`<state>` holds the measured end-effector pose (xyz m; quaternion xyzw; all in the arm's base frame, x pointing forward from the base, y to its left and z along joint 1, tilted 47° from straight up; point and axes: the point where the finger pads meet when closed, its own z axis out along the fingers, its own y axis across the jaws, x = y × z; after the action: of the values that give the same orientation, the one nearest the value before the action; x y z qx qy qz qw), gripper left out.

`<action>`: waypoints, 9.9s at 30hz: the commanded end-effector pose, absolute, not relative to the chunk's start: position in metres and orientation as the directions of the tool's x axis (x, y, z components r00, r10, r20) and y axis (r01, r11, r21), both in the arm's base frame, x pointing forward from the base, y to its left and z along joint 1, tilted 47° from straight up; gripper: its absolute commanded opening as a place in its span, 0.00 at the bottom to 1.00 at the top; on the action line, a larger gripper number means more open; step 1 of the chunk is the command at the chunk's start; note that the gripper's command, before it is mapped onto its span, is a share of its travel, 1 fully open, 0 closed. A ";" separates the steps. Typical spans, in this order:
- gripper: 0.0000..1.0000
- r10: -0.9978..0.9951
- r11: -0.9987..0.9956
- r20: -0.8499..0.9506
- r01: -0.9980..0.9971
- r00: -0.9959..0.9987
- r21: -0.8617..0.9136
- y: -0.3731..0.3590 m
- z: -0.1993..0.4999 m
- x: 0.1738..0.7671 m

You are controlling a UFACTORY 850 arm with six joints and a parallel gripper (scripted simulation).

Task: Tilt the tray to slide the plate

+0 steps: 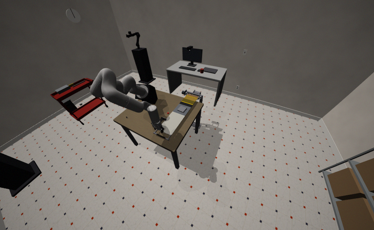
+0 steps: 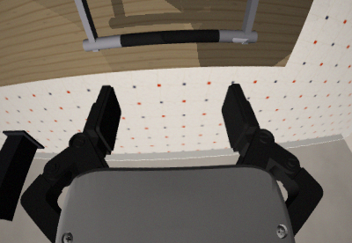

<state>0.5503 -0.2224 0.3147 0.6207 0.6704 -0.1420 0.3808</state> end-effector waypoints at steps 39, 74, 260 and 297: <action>1.00 0.097 0.745 -0.510 0.401 -0.855 -0.532 -0.235 0.301 0.556; 0.40 -0.197 0.726 -0.267 0.043 -0.943 -0.686 -0.239 0.296 0.558; 0.40 -0.216 0.721 -0.247 0.016 -0.945 -0.693 -0.299 0.238 0.589; 0.00 -0.216 0.721 -0.247 0.016 -0.945 -0.693 -0.304 0.233 0.591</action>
<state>0.5910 -0.3038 0.2319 -0.0545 0.9143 -0.3695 0.1564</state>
